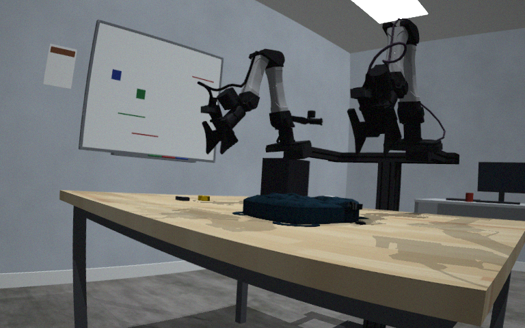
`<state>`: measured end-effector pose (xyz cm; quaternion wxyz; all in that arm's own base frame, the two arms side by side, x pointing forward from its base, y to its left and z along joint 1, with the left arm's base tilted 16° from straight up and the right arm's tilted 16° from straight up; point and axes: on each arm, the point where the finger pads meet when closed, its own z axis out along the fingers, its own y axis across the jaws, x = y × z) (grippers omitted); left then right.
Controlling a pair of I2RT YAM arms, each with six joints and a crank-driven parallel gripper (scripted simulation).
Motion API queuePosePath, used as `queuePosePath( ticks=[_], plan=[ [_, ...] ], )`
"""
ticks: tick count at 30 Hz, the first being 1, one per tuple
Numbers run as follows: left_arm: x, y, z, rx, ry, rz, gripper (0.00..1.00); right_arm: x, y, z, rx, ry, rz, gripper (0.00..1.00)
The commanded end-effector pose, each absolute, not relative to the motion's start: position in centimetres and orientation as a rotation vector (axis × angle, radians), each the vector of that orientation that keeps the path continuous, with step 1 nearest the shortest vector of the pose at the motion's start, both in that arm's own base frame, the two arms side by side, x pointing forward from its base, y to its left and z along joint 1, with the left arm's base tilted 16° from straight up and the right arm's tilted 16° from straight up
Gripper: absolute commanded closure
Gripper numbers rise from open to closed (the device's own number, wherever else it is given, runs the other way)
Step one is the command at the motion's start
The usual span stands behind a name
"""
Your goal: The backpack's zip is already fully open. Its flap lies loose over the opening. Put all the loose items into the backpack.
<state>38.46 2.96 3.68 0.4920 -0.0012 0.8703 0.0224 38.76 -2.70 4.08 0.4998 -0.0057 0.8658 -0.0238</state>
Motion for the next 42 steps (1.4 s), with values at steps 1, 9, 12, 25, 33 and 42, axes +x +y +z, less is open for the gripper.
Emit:
queuePosePath(
  ticks=[1,9,12,25,33,42],
  plan=[
    [38.8,2.8,4.3,0.0,2.093,0.052,0.1,39.1,-2.5,4.6,-0.02,2.077,-0.055,0.1],
    [38.8,2.8,4.3,0.0,2.093,0.052,0.1,39.1,-2.5,4.6,-0.02,2.077,-0.055,0.1],
    [38.8,2.8,4.3,0.0,2.093,0.052,0.1,39.1,-2.5,4.6,-0.02,2.077,-0.055,0.1],
    [38.8,2.8,4.3,0.0,2.093,0.052,0.1,39.1,-2.5,4.6,-0.02,2.077,-0.055,0.1],
    [38.2,2.4,4.4,0.039,2.076,0.084,1.0,39.1,-2.5,4.6,-0.02,2.077,-0.055,0.1],
    [33.6,-0.9,0.6,0.31,2.093,0.282,1.0,39.1,-2.5,4.6,-0.02,2.077,-0.055,0.1]
  ],
)
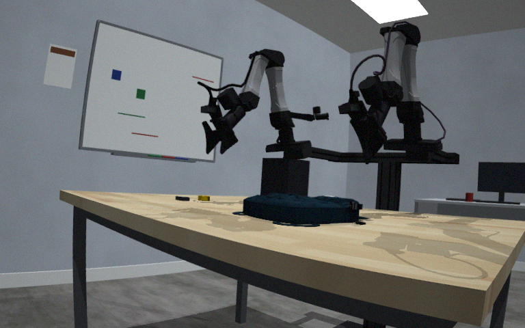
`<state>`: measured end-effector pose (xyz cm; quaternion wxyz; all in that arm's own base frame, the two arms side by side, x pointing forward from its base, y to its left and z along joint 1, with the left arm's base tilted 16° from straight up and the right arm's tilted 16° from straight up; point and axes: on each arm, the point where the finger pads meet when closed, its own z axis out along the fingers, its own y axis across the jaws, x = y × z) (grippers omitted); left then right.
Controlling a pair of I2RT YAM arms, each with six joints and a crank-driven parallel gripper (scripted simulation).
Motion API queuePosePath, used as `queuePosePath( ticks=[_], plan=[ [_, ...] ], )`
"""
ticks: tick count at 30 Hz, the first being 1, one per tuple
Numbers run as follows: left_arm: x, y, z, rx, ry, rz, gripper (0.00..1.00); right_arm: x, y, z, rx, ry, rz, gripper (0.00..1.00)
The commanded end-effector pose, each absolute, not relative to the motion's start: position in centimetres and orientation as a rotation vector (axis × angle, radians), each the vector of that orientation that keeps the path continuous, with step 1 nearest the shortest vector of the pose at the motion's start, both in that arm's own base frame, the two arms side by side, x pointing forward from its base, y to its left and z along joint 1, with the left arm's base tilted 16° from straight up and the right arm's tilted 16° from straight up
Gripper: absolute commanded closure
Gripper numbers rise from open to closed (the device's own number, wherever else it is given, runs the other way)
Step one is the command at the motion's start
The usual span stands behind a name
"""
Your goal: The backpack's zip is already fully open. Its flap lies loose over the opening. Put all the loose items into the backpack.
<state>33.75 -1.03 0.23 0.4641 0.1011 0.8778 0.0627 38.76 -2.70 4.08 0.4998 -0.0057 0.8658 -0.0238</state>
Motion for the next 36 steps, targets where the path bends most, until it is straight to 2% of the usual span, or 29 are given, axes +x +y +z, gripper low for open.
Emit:
queuePosePath(
  ticks=[1,36],
  plan=[
    [33.1,-1.3,0.3,0.34,2.088,0.304,1.0,39.1,-2.5,4.6,-0.02,2.077,-0.055,0.1],
    [18.5,-13.1,-8.2,1.241,1.753,0.96,1.0,39.1,-2.5,4.6,-0.02,2.077,-0.055,0.1]
  ],
)
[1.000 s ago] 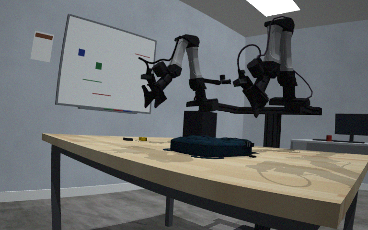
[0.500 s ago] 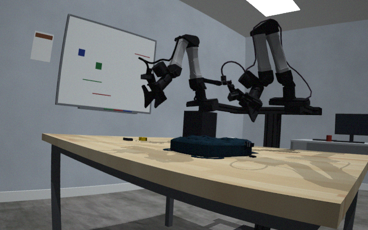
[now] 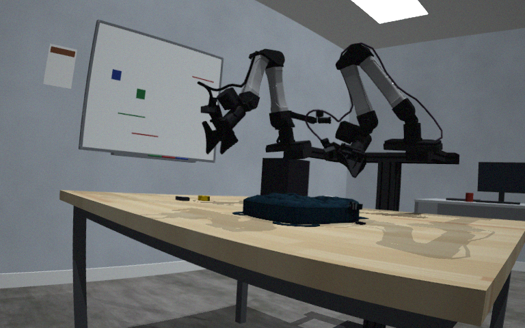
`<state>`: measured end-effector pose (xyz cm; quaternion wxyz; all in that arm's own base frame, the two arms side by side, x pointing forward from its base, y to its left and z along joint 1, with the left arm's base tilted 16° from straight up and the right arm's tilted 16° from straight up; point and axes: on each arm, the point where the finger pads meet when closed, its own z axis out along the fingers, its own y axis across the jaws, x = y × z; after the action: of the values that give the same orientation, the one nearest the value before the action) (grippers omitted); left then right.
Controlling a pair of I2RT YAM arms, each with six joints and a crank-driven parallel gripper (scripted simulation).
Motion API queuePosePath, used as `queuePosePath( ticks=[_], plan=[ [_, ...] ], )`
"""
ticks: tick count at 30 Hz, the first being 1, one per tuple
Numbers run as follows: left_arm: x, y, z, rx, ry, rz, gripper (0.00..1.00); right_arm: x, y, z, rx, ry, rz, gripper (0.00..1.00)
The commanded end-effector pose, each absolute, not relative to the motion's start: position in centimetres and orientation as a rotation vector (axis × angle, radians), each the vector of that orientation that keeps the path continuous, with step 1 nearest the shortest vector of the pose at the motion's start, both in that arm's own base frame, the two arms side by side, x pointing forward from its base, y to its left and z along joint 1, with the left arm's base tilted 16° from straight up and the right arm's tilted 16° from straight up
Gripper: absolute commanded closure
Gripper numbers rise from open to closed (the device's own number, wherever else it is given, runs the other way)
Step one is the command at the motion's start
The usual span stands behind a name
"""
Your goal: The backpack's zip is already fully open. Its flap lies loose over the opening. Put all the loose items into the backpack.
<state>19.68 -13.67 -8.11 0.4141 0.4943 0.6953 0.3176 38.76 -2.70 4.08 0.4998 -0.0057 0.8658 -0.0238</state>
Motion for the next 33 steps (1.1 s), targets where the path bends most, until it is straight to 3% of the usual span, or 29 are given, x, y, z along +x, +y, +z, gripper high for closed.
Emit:
queuePosePath(
  ticks=[1,10,18,33],
  plan=[
    [18.1,-13.4,-8.5,1.269,1.735,0.98,1.0,39.1,-2.5,4.6,-0.02,2.077,-0.055,0.1],
    [15.4,-15.1,-10.1,1.418,1.647,1.079,1.0,39.1,-2.5,4.6,-0.02,2.077,-0.055,0.1],
    [17.1,-14.7,-15.0,1.383,1.662,1.073,1.0,39.1,-2.5,4.6,-0.02,2.077,-0.055,0.1],
    [19.9,-13.8,-15.5,1.416,1.665,1.08,1.0,39.1,-2.5,4.6,-0.02,2.077,-0.055,0.1]
  ],
)
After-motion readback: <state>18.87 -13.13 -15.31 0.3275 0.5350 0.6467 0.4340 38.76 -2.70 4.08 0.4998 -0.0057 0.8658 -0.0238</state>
